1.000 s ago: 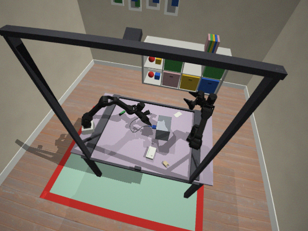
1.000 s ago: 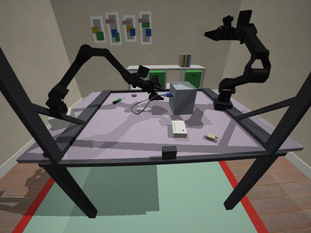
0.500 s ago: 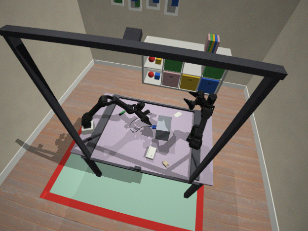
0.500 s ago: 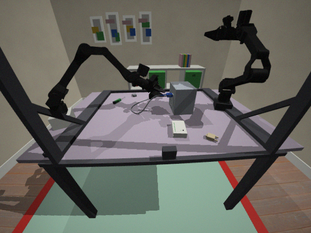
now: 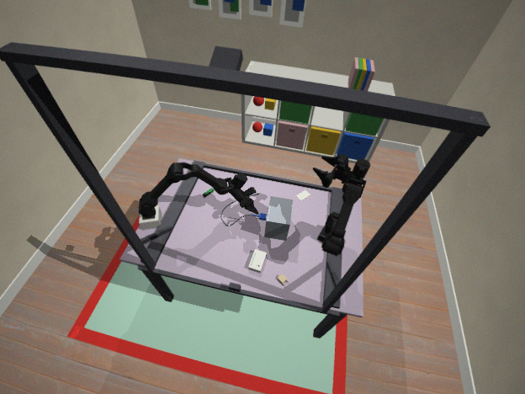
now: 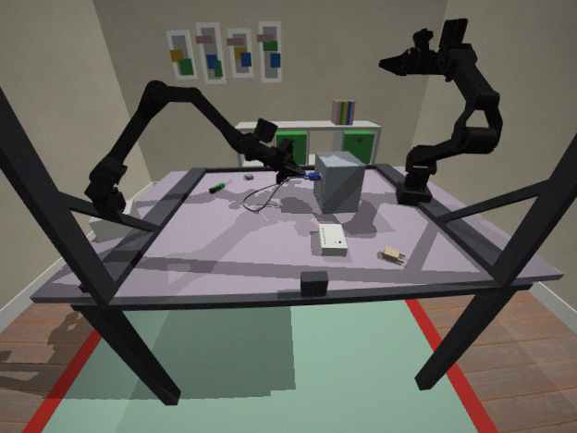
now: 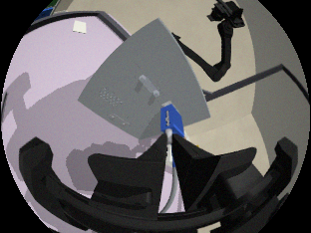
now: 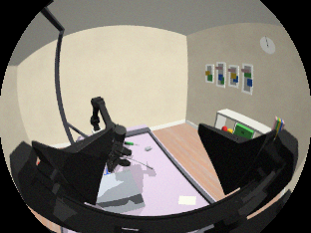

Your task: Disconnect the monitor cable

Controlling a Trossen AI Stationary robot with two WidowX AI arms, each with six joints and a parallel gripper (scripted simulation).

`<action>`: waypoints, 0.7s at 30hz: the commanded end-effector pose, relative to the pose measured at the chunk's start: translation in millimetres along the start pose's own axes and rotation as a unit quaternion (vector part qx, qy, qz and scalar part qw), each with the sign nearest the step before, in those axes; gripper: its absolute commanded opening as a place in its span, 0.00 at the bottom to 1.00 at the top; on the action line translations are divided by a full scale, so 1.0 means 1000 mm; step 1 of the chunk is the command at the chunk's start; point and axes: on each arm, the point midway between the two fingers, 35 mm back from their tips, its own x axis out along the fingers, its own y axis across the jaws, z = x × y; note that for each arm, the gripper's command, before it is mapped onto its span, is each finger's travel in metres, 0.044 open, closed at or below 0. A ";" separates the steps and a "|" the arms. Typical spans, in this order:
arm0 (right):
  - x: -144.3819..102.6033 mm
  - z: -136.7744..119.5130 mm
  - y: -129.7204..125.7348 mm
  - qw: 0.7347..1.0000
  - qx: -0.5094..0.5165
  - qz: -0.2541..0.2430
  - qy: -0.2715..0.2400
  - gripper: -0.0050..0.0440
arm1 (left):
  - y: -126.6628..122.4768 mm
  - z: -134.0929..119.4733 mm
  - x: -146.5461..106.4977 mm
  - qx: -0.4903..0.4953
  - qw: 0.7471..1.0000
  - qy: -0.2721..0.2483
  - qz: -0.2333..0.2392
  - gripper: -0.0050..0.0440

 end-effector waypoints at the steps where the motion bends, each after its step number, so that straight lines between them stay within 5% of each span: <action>1: 0.000 0.003 0.001 1.000 -0.003 0.001 -0.001 1.00 | -0.012 0.009 -0.003 0.011 1.000 -0.009 -0.007 0.10; 21: 0.000 0.003 0.001 1.000 -0.003 0.001 -0.001 1.00 | -0.008 0.009 -0.003 -0.059 0.997 -0.006 -0.056 0.10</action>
